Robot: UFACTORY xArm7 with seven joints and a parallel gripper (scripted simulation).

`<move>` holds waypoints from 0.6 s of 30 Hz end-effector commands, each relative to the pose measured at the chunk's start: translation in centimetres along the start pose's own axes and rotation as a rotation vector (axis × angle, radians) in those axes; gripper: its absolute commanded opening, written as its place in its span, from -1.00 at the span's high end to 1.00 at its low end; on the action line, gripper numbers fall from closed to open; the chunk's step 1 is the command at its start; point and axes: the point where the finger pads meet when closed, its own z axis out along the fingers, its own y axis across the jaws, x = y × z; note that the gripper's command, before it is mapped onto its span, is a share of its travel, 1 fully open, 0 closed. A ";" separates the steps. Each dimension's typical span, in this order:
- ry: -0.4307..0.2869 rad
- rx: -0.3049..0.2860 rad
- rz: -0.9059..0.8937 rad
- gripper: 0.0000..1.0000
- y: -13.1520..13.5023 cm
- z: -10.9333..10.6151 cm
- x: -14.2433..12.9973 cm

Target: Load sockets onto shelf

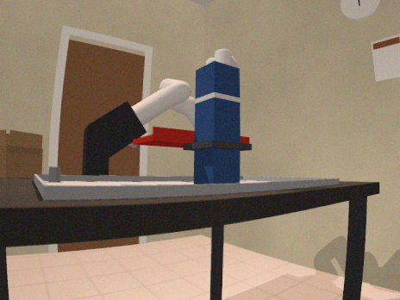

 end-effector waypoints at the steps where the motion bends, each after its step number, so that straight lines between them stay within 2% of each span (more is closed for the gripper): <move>1: -0.001 0.001 -0.001 -0.04 0.0 -0.1 0.0; 6: -0.001 0.001 -0.001 -0.04 0.0 -0.1 0.0; 7: 0.000 0.001 -0.001 0.05 0.0 -0.2 0.0; 13: 0.018 0.009 0.019 0.05 -0.7 -0.3 1.1; 15: 0.045 0.018 0.048 0.05 -1.7 -0.5 2.9; 18: 0.101 0.030 0.114 0.05 -3.5 -1.2 7.3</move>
